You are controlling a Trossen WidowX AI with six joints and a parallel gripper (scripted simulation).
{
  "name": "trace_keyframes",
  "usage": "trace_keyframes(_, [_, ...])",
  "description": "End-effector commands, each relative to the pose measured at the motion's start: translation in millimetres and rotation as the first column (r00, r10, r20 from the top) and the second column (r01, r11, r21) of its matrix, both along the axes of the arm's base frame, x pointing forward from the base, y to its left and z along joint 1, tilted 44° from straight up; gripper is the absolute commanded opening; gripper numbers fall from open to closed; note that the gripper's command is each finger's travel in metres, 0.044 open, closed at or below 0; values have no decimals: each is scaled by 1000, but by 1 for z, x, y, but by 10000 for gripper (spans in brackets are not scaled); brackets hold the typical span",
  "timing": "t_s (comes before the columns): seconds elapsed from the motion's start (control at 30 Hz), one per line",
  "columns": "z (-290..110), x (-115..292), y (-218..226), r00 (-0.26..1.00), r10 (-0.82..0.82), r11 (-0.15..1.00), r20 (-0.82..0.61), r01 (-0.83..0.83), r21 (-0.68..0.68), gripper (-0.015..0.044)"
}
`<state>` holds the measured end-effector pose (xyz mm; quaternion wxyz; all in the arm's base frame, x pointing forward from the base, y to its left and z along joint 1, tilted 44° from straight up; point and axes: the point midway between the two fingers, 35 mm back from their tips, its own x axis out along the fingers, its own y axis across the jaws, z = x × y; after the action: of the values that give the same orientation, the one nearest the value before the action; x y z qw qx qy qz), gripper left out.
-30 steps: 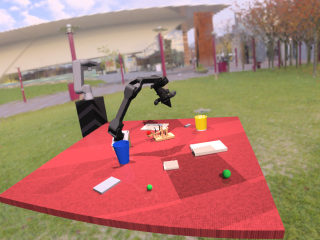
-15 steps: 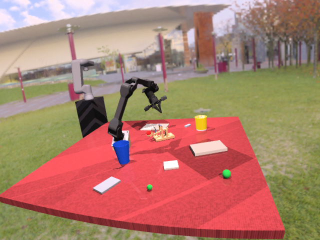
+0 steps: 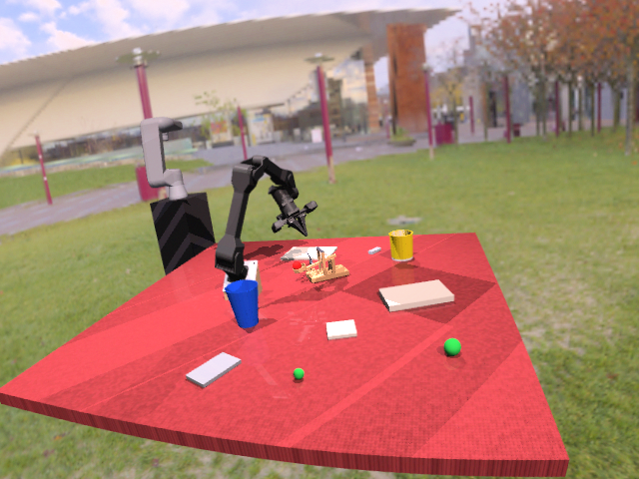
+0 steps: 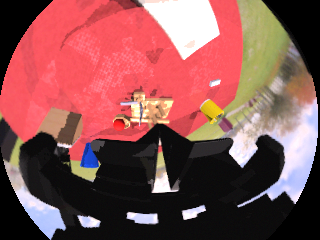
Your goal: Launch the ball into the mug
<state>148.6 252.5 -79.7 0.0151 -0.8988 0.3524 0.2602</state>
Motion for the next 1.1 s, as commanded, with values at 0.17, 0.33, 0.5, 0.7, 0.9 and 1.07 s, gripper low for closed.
trace_keyframes(0.17, [13, -19, -34, 987, 129, 956, -92, -149, -254, 0])
trace_keyframes(0.33, [23, -28, -52, 971, 184, 894, -154, -231, -385, 0])
trace_keyframes(0.5, [27, -30, -57, 965, 198, 871, -173, -254, -421, 0])
trace_keyframes(0.7, [24, -29, -59, 965, 198, 871, -173, -254, -421, 0])
trace_keyframes(0.9, [15, -28, -64, 965, 198, 871, -173, -254, -421, 0])
trace_keyframes(1.07, [9, -27, -69, 965, 198, 871, -173, -254, -421, 0])
